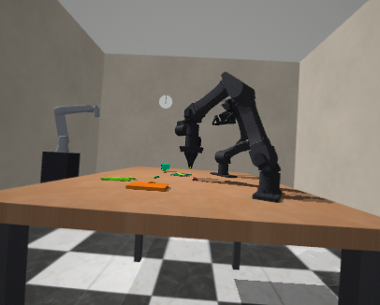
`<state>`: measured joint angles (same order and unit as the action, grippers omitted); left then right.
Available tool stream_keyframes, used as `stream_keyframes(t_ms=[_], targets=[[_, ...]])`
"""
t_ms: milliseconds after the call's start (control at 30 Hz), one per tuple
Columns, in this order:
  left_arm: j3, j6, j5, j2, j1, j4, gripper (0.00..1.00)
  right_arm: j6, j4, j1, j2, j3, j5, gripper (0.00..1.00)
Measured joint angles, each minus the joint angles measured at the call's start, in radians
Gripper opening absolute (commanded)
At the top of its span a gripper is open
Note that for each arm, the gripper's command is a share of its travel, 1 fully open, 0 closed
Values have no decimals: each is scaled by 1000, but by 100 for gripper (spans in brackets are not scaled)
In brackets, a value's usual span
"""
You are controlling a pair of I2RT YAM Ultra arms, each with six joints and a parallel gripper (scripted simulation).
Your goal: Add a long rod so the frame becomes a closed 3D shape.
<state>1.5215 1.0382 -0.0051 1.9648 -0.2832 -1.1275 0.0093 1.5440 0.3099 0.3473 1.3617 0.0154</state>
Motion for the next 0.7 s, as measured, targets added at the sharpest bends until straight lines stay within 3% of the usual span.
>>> stream_keyframes(t_ms=[467,700], targets=[[420,-169,3,274,-163,-142,0,-2,5,0,0,0,-4,100],[510,-198,1,329,-181,-184,0,-2,6,0,0,0,-4,100]])
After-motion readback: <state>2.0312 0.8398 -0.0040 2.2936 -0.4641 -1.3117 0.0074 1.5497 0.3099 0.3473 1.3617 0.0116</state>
